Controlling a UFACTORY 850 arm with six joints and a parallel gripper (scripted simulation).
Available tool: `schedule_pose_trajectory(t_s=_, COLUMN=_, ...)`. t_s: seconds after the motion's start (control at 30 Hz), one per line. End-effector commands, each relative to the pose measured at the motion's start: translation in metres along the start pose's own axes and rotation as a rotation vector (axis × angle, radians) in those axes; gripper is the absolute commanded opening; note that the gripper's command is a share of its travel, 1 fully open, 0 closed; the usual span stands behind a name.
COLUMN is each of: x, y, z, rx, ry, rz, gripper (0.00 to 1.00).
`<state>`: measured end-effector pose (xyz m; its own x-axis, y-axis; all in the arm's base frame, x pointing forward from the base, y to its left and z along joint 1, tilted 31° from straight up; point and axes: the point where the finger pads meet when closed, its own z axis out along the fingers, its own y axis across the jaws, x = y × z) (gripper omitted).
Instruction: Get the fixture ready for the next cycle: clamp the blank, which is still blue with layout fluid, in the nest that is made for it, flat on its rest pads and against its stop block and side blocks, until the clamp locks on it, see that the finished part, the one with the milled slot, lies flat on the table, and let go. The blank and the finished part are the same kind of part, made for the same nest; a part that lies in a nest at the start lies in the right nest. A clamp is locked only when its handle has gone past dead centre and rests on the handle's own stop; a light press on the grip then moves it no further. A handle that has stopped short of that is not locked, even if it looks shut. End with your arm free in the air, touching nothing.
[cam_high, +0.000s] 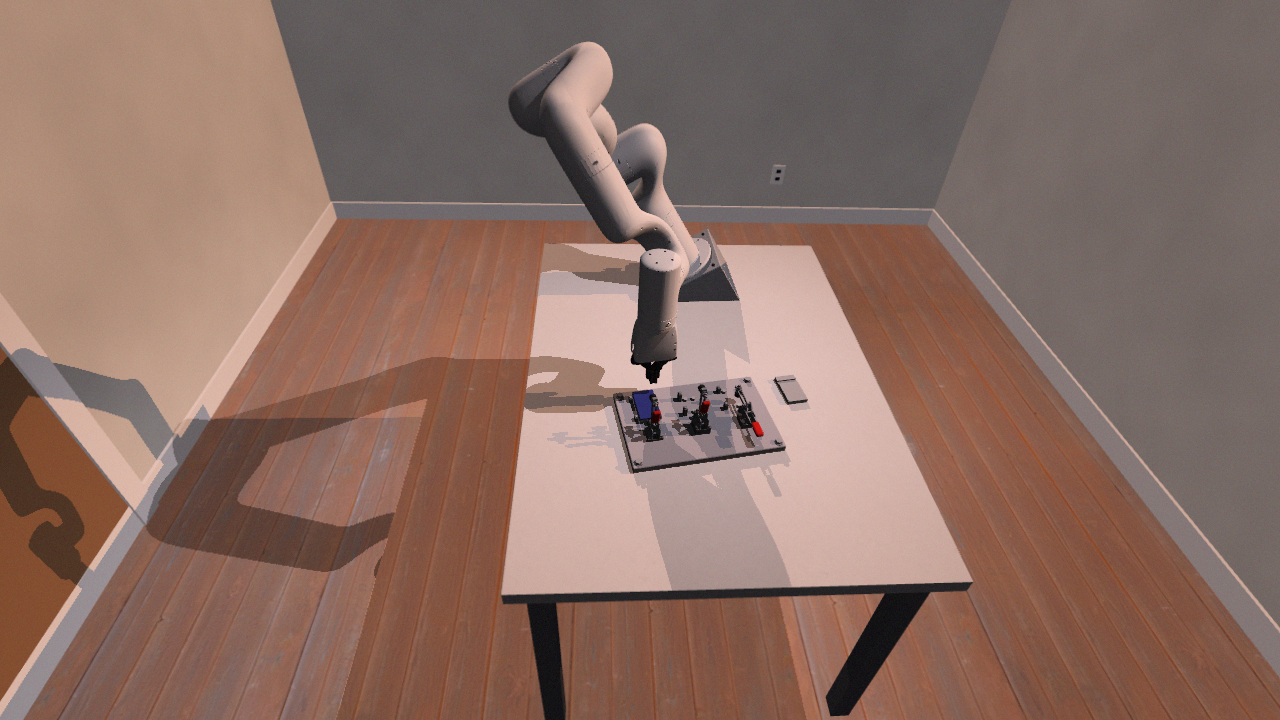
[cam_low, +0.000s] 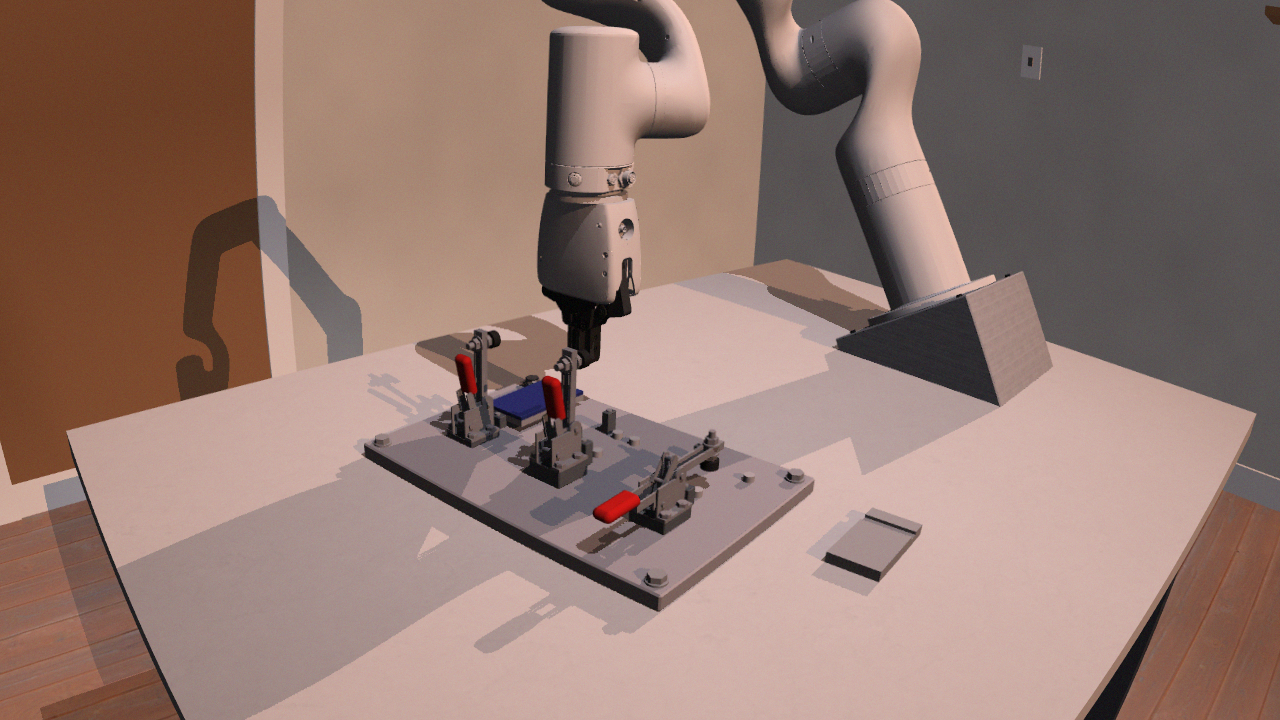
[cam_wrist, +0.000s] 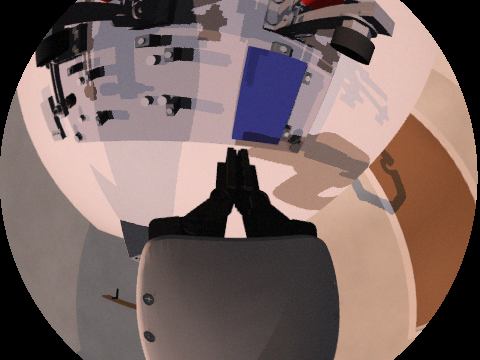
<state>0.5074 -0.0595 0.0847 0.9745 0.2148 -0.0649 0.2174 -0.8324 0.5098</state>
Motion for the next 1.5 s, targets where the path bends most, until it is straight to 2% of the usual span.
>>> schedule_pose_trajectory(t_s=0.0, x=0.022, y=-0.015, z=-0.001, rx=0.0, ry=0.001, rz=0.001, gripper=0.0)
schedule_pose_trajectory(t_s=0.17, x=0.041, y=-0.028, z=-0.001, rx=0.0, ry=0.001, rz=0.001, gripper=0.0)
schedule_pose_trajectory(t_s=0.3, x=0.047, y=-0.032, z=-0.001, rx=0.0, ry=0.001, rz=0.001, gripper=0.0)
schedule_pose_trajectory(t_s=0.57, x=0.047, y=-0.032, z=0.002, rx=0.0, ry=0.001, rz=0.001, gripper=0.0)
schedule_pose_trajectory(t_s=0.93, x=0.047, y=-0.032, z=0.033, rx=0.0, ry=0.001, rz=0.001, gripper=0.0)
schedule_pose_trajectory(t_s=1.47, x=0.047, y=-0.032, z=0.035, rx=0.0, ry=0.001, rz=0.001, gripper=0.0)
